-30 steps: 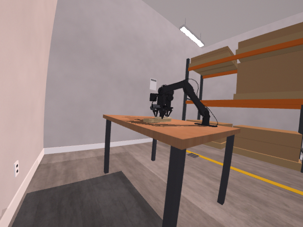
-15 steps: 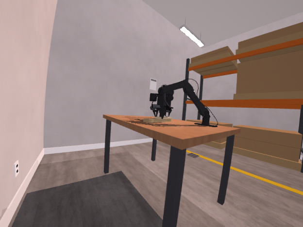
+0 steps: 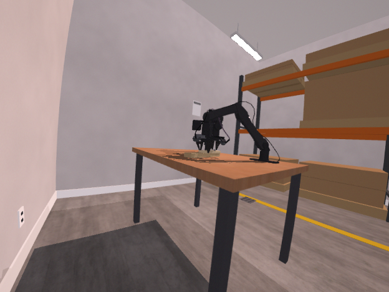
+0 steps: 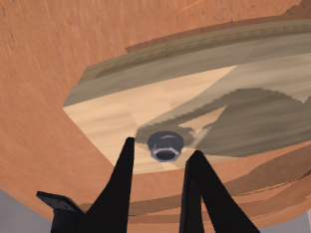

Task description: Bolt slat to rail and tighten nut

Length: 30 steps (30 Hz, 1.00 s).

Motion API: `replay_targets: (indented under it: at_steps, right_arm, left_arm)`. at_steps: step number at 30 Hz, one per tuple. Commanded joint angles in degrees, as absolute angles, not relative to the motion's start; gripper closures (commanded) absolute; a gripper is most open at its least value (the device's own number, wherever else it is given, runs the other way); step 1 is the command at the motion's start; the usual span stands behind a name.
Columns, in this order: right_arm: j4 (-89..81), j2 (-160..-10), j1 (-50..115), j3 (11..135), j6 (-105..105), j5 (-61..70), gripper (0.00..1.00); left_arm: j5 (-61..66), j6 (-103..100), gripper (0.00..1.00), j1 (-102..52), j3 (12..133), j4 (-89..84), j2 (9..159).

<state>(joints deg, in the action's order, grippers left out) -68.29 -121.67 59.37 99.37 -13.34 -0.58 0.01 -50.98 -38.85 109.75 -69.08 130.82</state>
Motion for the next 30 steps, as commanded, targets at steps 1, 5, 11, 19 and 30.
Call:
replay_targets:
  at_steps: [1,5,11,19,30]
  right_arm:
    - [-68.8,-121.3,59.6,100.9,-27.6,-0.9,0.66]
    - [-68.8,-121.2,59.7,101.0,-38.4,-1.0,0.66]
    - [-68.9,-121.2,59.7,101.0,-53.0,-1.0,0.66]
    - [-68.8,-121.1,59.4,100.9,-70.7,-0.4,0.66]
    - [-69.1,-121.3,59.2,101.2,-71.7,0.0,0.66]
  left_arm:
    - [0.0,-51.0,0.28,-38.9,110.1,-69.1,130.3]
    - [0.0,-51.0,0.28,-38.9,110.1,-69.1,130.3]
    - [0.0,-51.0,0.28,-38.9,110.1,-69.1,130.3]
    - [0.0,-51.0,0.28,-38.9,110.1,-69.1,130.3]
    - [0.0,-51.0,0.28,-38.9,110.1,-69.1,130.3]
